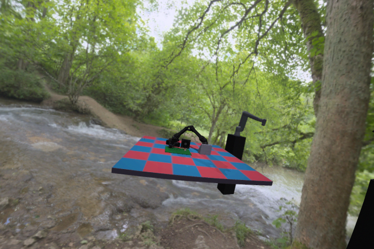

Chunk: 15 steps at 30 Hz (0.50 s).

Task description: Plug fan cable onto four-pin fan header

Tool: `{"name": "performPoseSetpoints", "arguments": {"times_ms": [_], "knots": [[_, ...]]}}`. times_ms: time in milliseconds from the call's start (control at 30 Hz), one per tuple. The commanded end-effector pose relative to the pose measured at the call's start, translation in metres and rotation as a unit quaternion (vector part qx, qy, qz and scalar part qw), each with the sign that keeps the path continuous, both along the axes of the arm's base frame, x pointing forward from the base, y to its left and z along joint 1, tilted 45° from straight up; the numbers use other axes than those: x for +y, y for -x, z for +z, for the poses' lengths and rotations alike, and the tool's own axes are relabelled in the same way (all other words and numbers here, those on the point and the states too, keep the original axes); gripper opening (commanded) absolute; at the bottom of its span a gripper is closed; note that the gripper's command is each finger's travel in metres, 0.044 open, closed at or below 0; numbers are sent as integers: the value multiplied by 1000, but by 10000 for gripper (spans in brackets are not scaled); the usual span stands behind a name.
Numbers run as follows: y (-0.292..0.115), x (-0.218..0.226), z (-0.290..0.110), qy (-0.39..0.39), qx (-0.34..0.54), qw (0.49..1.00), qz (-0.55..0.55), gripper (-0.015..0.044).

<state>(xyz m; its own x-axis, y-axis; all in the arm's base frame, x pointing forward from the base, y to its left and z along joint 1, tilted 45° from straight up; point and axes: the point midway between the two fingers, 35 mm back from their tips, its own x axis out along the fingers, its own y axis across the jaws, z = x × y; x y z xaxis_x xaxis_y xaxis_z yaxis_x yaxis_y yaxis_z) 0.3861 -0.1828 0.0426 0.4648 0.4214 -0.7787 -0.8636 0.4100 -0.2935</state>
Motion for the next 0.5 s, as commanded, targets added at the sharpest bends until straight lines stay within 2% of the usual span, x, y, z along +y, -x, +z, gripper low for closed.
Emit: {"name": "performPoseSetpoints", "arguments": {"times_ms": [0, 300, 467], "knots": [[0, 0, 0, 0, 0, 1000, 0, 205], [0, 0, 0, 0, 0, 1000, 0, 205], [4, -3, 13, 0, 0, 1000, 0, 205]]}}
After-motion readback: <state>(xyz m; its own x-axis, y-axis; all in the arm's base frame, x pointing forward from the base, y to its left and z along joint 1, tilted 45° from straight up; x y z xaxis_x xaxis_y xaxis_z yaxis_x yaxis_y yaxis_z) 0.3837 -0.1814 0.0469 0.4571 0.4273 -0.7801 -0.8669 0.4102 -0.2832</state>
